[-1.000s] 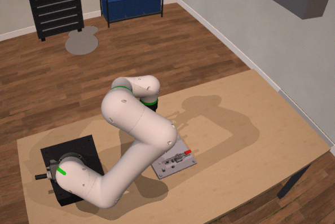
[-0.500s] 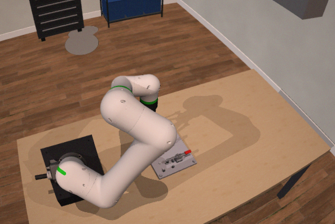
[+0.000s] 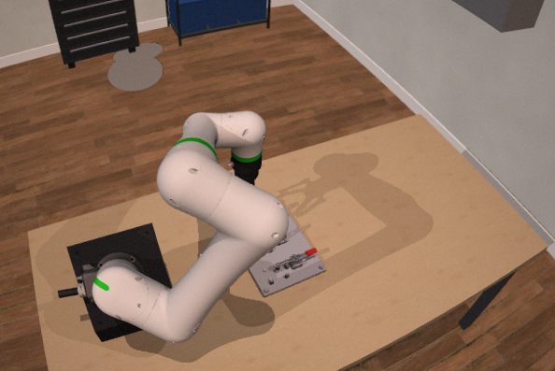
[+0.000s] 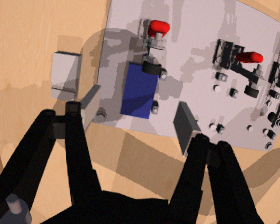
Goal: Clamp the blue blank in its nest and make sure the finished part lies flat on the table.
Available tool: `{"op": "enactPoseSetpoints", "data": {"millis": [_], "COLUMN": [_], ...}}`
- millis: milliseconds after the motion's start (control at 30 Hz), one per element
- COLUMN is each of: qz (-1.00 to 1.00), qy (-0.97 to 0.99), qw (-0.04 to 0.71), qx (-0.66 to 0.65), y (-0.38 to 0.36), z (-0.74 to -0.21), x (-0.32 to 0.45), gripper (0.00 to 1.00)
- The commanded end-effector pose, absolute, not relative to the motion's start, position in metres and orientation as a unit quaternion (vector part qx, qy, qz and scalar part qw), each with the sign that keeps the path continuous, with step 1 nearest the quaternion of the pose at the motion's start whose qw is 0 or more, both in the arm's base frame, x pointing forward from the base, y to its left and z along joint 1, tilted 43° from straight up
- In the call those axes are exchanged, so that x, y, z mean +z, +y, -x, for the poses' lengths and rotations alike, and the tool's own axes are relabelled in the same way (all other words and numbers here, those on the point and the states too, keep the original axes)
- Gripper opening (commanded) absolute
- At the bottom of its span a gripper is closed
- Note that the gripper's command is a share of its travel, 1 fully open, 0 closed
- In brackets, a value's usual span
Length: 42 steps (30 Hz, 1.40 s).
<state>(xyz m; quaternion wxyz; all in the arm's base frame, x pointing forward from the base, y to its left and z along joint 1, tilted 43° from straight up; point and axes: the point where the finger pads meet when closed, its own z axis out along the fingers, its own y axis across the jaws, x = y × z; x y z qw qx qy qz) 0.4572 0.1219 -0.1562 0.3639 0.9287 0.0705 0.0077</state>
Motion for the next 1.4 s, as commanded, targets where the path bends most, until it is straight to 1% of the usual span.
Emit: {"op": "enactPoseSetpoints", "data": {"millis": [0, 500, 533, 1367], "qz": [-0.929, -0.929, -0.929, -0.929], "qy": [0.07, 0.07, 0.07, 0.07], "qw": [0.364, 0.364, 0.364, 0.364], "qx": [0.008, 0.008, 0.008, 0.008], "y": [0.1272, 0.1282, 0.1282, 0.1282], "z": [-0.4568, -0.4567, -0.4567, -0.4567], "x": [-0.1505, -0.1494, -0.1494, -0.1494], "gripper": [0.58, 0.58, 0.0, 0.0]}}
